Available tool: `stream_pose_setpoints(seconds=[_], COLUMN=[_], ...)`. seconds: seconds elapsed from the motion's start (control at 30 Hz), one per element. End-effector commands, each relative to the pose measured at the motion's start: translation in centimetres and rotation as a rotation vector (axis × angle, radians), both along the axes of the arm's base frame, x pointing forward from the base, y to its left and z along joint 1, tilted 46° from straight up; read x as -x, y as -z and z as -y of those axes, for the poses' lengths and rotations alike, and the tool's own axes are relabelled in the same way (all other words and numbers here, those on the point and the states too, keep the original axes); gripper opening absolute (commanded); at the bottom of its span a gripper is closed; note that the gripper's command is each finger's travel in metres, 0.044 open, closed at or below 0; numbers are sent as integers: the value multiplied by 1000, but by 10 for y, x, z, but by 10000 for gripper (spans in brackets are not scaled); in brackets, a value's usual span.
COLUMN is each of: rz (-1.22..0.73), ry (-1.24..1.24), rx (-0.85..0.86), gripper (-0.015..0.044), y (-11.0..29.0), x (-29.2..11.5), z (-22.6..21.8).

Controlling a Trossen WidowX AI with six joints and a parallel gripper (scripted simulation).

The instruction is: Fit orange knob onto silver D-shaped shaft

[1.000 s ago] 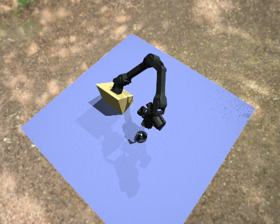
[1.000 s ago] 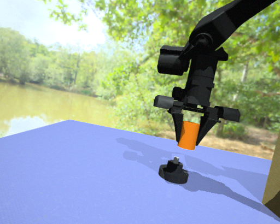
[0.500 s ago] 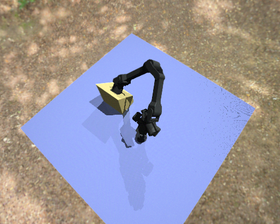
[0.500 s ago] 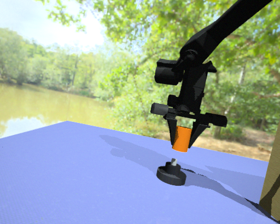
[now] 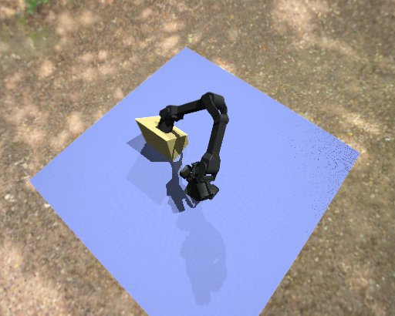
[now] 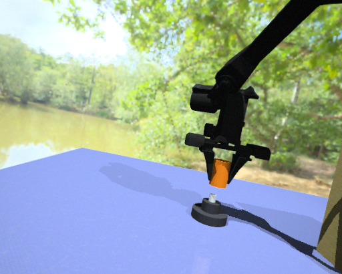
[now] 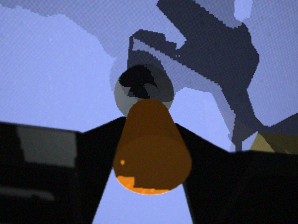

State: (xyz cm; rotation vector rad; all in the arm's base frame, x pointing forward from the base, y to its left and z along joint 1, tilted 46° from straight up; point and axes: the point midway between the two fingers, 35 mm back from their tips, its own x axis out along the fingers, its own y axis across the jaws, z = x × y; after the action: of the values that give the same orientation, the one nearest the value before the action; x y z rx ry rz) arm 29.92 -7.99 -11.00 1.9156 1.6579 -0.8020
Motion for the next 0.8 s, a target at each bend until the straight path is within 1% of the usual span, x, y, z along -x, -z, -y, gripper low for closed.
stream_pose_setpoints(seconds=[0.0,0.3,0.77], rz=[14,8,17], ry=[1,7,-2], rx=[9,7,8], gripper=[0,0,0], y=[2,20,20], x=[-2,-5,-5], z=[4,-13,-13])
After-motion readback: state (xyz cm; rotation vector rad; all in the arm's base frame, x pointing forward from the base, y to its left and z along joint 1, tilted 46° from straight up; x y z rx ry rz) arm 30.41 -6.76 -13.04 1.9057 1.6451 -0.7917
